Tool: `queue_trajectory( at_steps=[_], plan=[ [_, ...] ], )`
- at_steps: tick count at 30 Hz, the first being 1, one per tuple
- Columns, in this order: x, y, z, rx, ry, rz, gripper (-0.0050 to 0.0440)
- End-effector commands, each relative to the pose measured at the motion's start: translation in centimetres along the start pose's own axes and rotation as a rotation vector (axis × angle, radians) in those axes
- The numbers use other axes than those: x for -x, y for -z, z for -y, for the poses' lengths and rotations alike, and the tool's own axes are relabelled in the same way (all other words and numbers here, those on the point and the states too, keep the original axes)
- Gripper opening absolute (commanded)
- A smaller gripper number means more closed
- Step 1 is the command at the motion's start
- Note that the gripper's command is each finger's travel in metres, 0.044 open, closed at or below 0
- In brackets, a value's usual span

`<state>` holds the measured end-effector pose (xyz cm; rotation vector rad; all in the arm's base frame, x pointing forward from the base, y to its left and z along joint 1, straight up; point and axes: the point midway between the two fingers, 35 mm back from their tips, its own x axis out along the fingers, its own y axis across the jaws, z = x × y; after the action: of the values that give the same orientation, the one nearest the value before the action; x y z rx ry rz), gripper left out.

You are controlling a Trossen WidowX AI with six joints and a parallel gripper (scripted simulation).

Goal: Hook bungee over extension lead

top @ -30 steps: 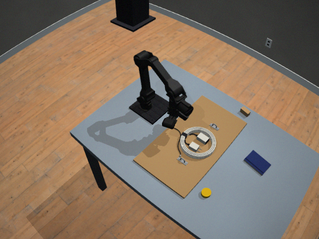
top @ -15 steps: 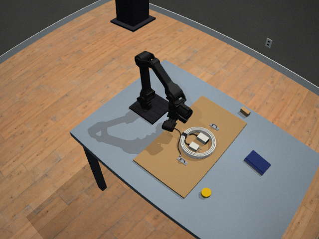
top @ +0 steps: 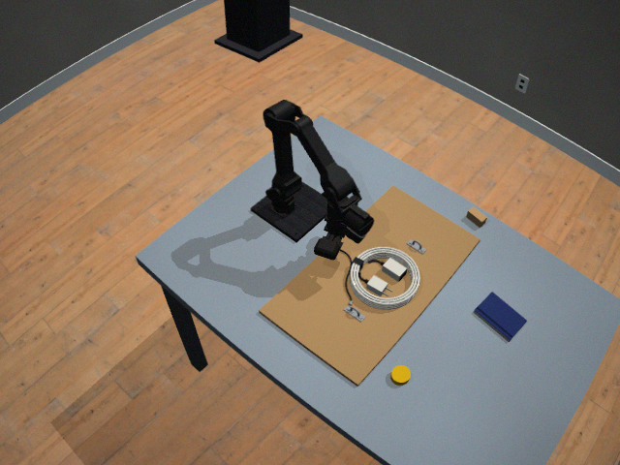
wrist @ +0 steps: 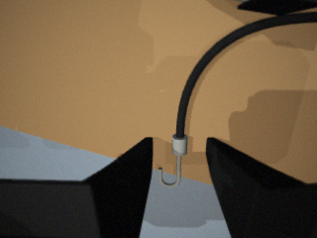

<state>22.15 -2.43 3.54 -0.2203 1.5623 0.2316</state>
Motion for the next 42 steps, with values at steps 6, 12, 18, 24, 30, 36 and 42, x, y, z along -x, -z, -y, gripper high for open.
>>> queue_trajectory(
  at_steps=[6,12,18,24,30,36,42],
  plan=[
    [0.35,-0.34,0.13,0.002,0.009,0.017,0.015],
    [0.08,-0.21,0.05,0.003,0.006,0.008,0.015],
    [-0.1,-0.08,-0.03,0.004,0.003,0.001,0.015],
    [0.25,-0.36,0.14,0.002,0.009,0.017,0.0095],
    [0.25,-0.36,0.14,0.002,0.009,0.017,0.0055],
    [0.25,-0.36,0.14,0.002,0.009,0.017,0.0029],
    [0.25,-0.36,0.14,0.002,0.009,0.017,0.0]
  ],
)
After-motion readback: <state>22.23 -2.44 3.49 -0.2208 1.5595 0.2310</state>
